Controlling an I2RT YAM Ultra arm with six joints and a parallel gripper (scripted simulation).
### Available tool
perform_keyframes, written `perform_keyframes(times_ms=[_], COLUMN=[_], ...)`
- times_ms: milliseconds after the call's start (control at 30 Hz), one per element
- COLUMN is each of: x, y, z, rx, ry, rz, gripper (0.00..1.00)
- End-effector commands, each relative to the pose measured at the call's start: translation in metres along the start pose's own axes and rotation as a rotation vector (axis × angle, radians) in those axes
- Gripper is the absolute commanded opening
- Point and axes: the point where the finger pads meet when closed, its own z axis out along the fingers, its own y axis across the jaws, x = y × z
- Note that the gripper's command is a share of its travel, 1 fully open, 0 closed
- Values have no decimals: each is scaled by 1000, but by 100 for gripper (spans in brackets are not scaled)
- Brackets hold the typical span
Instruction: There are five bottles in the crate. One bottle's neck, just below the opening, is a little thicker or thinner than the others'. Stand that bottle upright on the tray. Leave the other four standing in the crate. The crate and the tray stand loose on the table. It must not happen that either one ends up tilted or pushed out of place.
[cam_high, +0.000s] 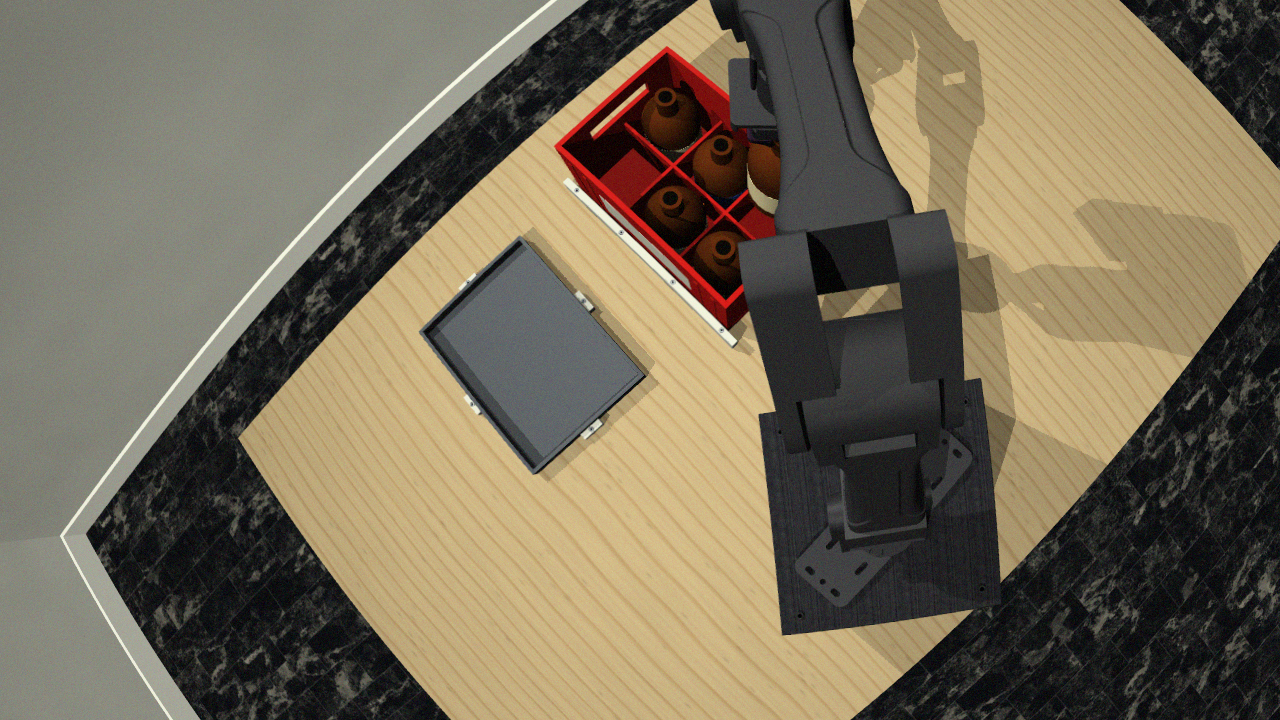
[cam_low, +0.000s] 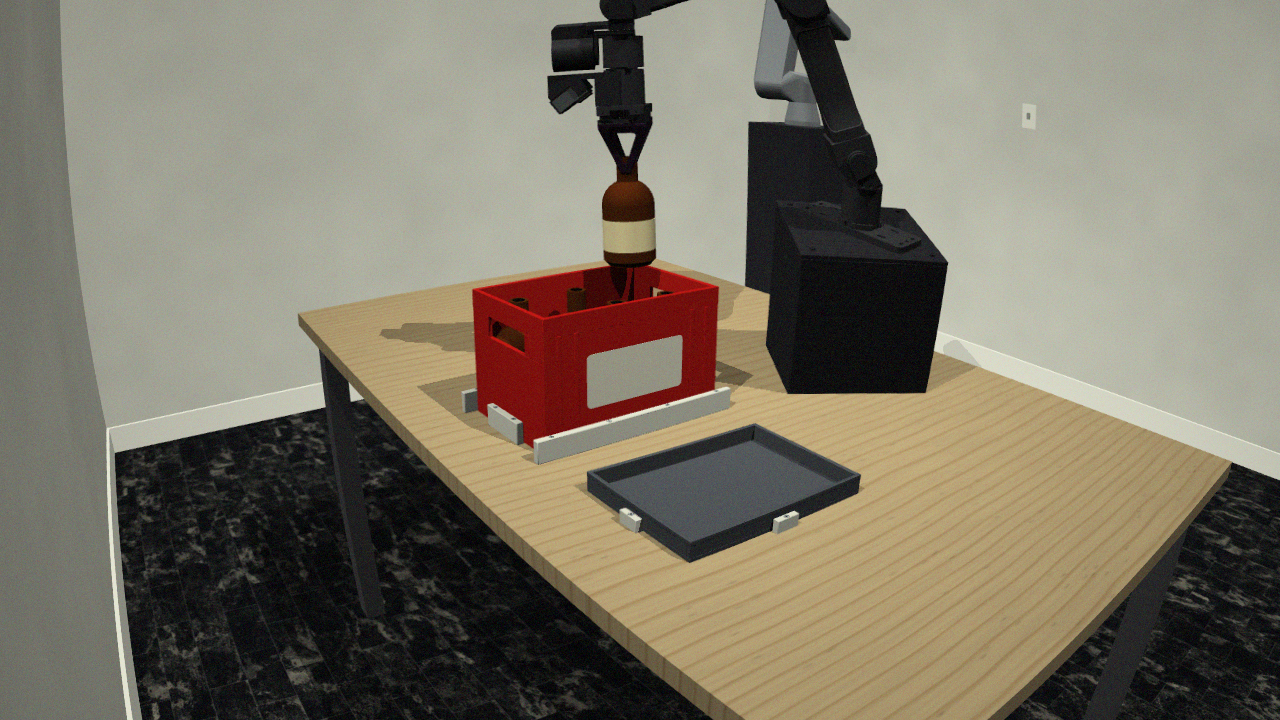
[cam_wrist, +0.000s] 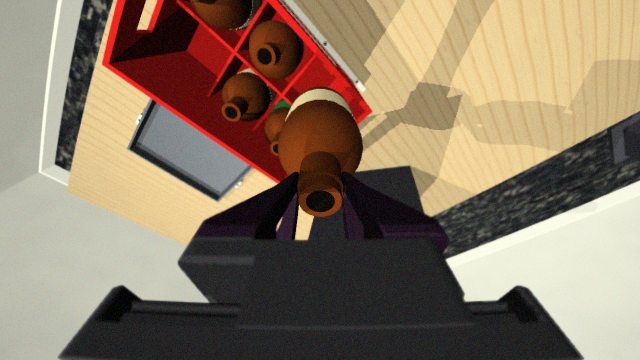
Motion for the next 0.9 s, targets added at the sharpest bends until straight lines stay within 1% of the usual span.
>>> perform_keyframes(times_ms=[0,400,600,867], x=[-10,-9,-7,-7], y=[0,2,10,11], z=[-30,-30,-29,-29], rx=[-13,-14,-13,-14], ry=[-84,-84,-81,-85], rz=[0,8,-9,-5], gripper=[0,0,0,0])
